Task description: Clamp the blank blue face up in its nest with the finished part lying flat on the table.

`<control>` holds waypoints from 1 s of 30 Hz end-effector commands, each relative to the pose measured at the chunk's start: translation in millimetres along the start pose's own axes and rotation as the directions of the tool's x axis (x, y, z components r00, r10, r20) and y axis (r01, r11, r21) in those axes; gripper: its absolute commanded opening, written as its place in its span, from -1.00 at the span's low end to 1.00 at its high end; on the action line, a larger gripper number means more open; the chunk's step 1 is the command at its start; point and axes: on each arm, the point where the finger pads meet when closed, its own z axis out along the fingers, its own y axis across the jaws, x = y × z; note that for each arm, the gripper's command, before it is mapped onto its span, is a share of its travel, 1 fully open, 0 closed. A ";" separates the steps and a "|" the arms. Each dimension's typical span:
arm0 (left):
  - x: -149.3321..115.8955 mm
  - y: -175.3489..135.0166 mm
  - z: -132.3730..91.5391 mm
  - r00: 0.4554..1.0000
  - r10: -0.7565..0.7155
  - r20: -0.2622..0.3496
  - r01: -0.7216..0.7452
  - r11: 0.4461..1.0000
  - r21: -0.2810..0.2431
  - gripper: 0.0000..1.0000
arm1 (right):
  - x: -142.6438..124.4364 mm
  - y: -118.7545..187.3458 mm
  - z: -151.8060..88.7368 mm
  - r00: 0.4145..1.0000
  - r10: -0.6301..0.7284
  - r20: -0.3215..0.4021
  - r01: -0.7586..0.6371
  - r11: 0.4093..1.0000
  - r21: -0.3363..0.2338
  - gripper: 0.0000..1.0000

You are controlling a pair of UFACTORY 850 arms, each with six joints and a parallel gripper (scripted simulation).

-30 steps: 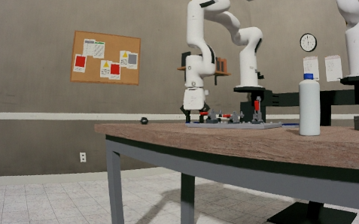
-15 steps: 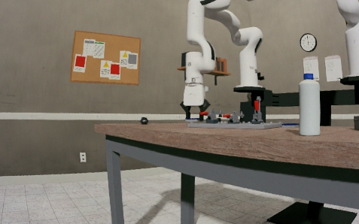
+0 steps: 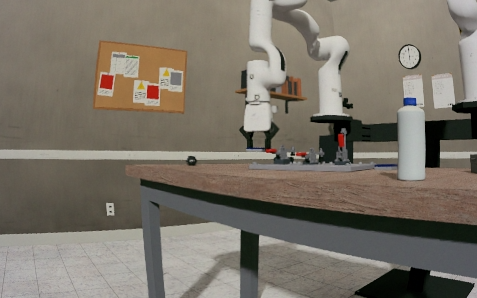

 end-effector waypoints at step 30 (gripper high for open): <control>0.4 0.0 -0.9 1.000 0.000 -0.002 0.000 1.000 0.000 1.00 | -0.9 -0.3 -63.4 1.000 0.000 0.002 0.000 1.000 0.001 -1.00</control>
